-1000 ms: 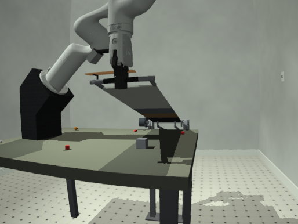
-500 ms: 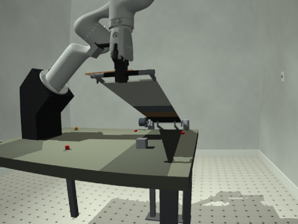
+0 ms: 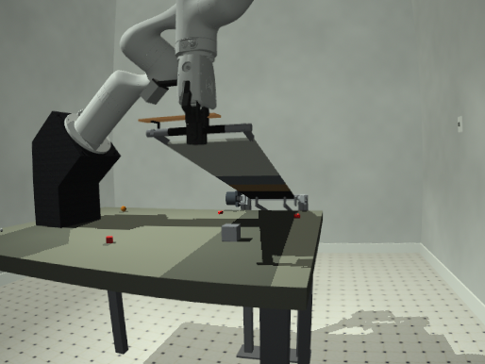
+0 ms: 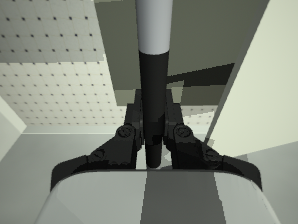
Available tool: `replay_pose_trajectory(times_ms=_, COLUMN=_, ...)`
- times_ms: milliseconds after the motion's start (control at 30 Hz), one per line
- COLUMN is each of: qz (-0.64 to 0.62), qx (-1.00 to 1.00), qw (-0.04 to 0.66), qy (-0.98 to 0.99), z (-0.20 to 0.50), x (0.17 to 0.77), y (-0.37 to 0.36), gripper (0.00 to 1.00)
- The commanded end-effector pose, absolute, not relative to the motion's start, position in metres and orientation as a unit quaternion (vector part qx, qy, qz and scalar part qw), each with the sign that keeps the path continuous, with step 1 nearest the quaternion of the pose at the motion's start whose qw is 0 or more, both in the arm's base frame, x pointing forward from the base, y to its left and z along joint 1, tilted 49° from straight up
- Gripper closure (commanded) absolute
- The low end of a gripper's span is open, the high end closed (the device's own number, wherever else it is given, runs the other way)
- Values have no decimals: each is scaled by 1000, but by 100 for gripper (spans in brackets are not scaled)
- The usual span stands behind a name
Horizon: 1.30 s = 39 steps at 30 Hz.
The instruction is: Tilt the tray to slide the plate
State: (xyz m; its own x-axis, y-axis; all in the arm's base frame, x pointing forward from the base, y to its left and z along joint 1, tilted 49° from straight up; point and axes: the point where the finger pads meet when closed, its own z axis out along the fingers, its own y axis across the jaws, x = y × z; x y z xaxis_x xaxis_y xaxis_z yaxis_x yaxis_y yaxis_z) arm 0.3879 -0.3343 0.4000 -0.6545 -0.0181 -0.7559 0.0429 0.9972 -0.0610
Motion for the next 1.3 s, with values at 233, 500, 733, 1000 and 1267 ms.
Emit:
replay_pose_trajectory(times_ms=233, qz=-37, qx=7, qw=416, qy=909, z=401, x=387, y=-334, gripper=100)
replay_pose_trajectory(times_ms=500, qz=-37, qx=7, qw=416, qy=909, z=401, x=387, y=-334, gripper=100)
replay_pose_trajectory(times_ms=733, qz=-37, qx=7, qw=416, qy=909, z=405, x=383, y=-332, gripper=100)
replay_pose_trajectory(times_ms=1000, qz=-37, qx=7, qw=416, qy=909, z=425, x=359, y=-321, gripper=100)
replay_pose_trajectory(times_ms=1267, qz=-37, qx=7, qw=416, qy=909, z=402, x=387, y=-334, gripper=100)
